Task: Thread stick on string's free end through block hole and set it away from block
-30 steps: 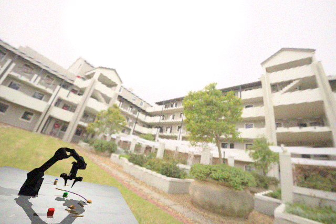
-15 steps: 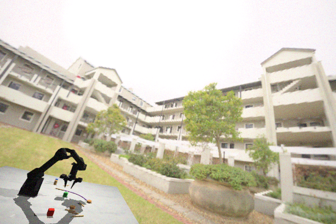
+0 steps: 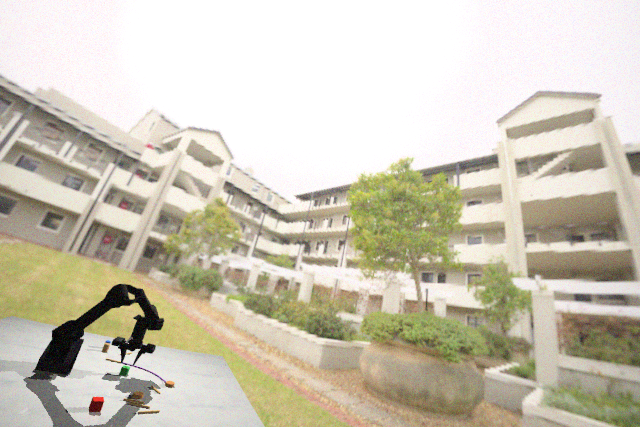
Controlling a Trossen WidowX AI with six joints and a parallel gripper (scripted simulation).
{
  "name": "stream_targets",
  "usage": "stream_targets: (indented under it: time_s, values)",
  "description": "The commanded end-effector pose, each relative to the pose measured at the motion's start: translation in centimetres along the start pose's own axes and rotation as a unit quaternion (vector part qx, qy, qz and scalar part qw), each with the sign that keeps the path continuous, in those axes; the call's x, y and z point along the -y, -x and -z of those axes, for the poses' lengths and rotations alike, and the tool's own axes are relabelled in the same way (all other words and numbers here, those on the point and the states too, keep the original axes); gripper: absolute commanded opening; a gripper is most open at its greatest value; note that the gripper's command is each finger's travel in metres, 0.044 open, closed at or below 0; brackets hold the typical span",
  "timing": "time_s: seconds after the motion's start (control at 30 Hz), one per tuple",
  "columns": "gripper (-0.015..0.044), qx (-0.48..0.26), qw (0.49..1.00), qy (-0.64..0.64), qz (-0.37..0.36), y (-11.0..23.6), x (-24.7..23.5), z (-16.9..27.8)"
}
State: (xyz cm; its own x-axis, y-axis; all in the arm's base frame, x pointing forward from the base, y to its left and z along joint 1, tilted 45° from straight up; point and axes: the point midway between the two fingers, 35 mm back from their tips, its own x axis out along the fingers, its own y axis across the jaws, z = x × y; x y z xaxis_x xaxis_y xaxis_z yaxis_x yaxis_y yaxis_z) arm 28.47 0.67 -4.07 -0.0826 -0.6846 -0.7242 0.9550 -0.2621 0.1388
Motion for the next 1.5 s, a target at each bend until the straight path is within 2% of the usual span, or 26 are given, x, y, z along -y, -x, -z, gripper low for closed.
stream_targets:
  time_s: [0.0, 0.53, 0.73, 0.93, 1.0, 1.47]
  values:
    - [0.0243, 0.003, 1.0, 0.004, 0.0, -0.7, 0.1, -0.1]
    - [0.0243, 0.004, 1.0, 0.003, 0.0, -2.7, 0.2, -0.2]
    - [0.0086, 0.002, 1.0, 0.0, 0.001, -2.5, 0.2, -0.2]
    - [0.0046, 0.002, 1.0, 0.0, 0.001, -2.5, 0.2, -0.2]
    - [0.0, 0.002, 1.0, 0.0, 0.001, -2.5, 0.2, -0.2]
    - [0.0, 0.002, 1.0, 0.0, 0.001, -1.8, 0.2, -0.1]
